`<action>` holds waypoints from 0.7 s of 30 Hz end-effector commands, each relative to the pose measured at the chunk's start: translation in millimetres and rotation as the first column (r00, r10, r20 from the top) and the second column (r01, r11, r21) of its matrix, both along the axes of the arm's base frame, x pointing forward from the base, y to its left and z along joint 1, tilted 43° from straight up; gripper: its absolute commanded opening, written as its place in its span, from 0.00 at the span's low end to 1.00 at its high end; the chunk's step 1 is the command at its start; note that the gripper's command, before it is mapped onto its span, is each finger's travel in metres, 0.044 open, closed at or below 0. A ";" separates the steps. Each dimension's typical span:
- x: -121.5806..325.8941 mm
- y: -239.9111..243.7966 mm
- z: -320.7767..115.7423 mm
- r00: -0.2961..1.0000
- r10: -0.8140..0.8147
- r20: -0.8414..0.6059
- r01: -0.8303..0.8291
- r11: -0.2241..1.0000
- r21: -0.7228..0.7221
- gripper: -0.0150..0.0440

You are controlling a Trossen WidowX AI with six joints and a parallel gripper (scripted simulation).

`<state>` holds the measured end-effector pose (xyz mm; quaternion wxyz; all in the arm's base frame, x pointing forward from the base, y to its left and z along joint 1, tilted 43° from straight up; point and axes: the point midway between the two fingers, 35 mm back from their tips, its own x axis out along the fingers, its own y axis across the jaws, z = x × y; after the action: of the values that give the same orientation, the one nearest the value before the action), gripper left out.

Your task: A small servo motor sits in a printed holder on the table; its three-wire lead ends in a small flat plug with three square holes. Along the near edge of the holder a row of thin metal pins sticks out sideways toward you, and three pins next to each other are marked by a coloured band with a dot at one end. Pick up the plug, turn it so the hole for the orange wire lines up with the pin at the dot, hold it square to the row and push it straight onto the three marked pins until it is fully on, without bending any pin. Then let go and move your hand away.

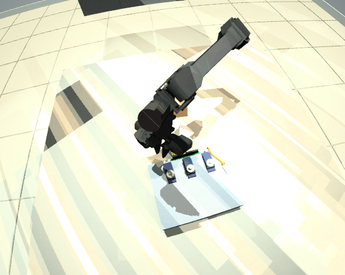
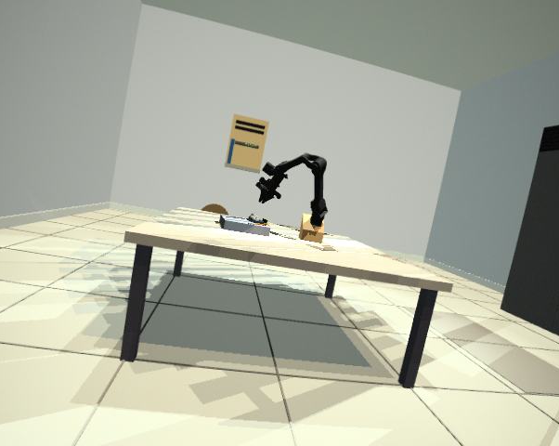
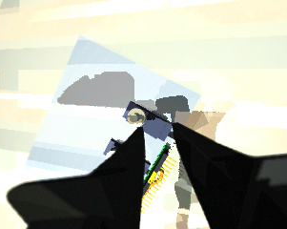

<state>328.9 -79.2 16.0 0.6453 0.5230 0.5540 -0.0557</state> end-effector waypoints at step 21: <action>37.3 26.5 107.0 0.843 0.352 0.407 -0.059 0.812 -0.581 0.45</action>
<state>364.5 -59.0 108.3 0.8660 0.2836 0.4117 -0.0094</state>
